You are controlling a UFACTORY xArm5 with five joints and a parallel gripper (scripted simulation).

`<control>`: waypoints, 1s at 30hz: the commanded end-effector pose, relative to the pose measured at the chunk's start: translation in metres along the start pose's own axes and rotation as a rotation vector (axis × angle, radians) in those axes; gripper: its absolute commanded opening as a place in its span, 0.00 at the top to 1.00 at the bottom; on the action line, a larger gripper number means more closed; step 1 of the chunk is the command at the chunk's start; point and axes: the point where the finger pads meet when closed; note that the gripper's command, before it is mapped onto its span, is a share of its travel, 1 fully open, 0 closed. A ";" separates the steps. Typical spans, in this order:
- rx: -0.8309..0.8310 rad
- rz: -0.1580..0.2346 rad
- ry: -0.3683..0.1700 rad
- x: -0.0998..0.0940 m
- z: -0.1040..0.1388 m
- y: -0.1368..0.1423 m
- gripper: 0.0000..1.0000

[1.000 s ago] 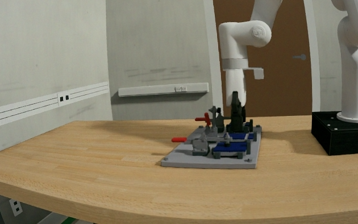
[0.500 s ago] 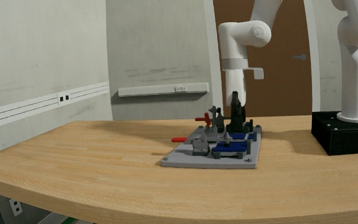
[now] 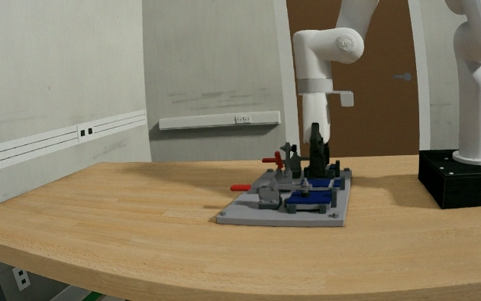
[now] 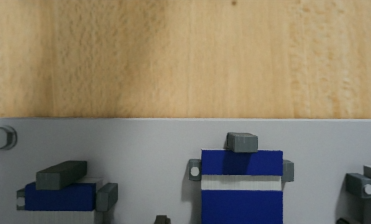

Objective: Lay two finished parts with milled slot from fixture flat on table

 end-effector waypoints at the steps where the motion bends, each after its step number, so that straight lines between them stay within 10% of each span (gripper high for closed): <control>1: 0.000 -0.001 -0.004 -0.001 0.002 0.000 0.00; 30: 0.000 -0.001 -0.004 0.005 0.002 0.000 0.00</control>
Point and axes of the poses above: the point where the finger pads meet when closed, its own x axis out along the fingers, its own y axis across the jaws, z = x × y, and after that the axes turned 15 degrees about -x, right-handed
